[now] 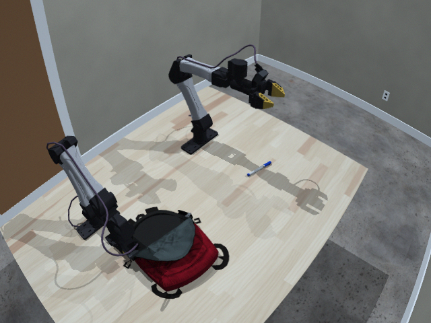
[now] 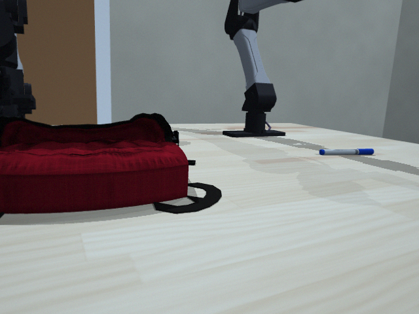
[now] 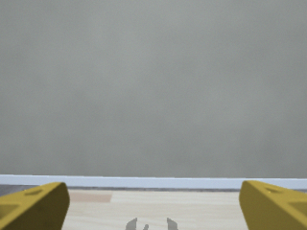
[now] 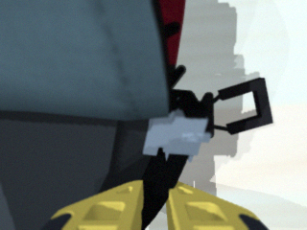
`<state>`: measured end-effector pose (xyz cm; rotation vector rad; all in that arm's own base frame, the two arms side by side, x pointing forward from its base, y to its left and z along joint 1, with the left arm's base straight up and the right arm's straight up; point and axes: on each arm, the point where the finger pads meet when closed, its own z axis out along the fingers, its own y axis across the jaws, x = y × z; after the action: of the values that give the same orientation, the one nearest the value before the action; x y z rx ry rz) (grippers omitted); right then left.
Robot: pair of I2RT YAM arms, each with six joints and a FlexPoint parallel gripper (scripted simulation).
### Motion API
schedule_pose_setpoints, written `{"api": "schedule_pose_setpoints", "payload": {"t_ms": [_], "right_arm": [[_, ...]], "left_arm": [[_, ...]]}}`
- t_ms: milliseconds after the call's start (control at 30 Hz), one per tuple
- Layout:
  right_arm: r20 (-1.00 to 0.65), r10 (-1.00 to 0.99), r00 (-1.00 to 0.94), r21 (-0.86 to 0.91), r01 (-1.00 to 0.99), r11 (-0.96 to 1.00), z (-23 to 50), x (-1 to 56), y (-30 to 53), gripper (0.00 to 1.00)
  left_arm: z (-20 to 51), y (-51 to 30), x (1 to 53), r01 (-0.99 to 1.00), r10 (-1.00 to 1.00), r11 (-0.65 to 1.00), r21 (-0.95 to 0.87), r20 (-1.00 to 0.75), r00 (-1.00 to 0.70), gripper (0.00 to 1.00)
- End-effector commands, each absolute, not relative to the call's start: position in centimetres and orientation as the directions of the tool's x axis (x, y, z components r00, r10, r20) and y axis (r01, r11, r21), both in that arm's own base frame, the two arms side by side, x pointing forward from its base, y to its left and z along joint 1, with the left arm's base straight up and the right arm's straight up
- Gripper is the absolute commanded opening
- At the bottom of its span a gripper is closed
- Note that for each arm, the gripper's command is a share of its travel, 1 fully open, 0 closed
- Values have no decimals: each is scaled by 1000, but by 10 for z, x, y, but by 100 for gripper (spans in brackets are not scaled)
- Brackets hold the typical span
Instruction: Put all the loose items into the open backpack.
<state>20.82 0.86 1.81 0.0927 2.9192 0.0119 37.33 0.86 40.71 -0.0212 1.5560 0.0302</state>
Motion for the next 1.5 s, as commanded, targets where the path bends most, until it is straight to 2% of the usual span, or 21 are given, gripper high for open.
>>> {"api": "schedule_pose_setpoints", "payload": {"t_ms": [0,67,100,267,1467], "right_arm": [[-147,17,-989,26,13,1000,6,193,14,11],[-190,30,-981,20,26,999,13,204,12,11],[-147,15,-989,26,12,1000,6,193,14,11],[-146,28,-989,25,25,999,6,193,30,11],[-190,40,-981,55,30,998,18,210,143,11]], "left_arm": [[413,8,372,-32,5,999,4,-1000,30,90],[413,8,372,-32,5,999,4,-1000,30,90],[413,8,372,-32,5,999,4,-1000,30,90],[413,8,372,-32,5,999,4,-1000,30,90],[413,8,372,-32,5,999,4,-1000,30,90]]}}
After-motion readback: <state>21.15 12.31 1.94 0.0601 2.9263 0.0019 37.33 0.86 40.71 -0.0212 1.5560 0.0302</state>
